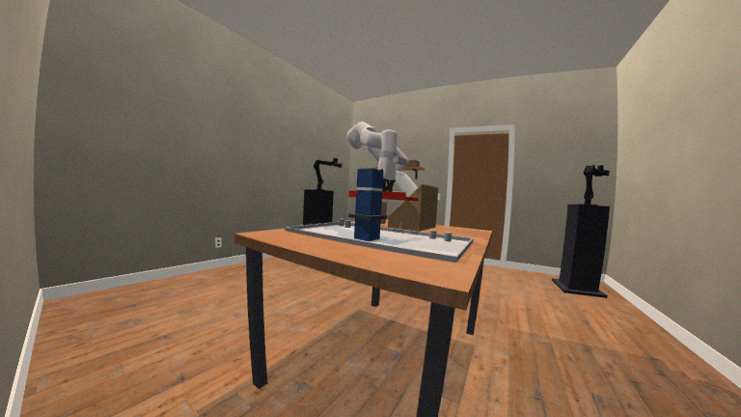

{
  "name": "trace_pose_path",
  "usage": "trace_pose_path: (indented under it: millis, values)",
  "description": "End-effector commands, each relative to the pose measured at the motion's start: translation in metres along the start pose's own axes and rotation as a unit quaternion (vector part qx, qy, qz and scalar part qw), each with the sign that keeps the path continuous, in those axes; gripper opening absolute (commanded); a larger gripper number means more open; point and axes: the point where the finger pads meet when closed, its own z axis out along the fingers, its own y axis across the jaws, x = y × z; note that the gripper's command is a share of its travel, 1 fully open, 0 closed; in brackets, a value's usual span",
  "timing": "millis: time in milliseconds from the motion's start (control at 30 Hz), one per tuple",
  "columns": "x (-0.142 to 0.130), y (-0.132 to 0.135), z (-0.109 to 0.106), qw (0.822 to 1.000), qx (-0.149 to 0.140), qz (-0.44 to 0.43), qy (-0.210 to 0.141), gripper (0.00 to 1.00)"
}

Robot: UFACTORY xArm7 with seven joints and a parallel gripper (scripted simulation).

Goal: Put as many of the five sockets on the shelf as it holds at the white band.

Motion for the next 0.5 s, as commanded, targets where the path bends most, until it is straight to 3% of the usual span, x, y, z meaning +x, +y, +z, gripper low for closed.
trace_pose_path:
  millis: [0, 467]
  values:
    - [0.0010, 0.0010, -0.0022, 1.000, -0.002, 0.000, 0.001, 0.52]
    - [0.0010, 0.0010, -0.0042, 1.000, -0.002, 0.000, 0.001, 0.52]
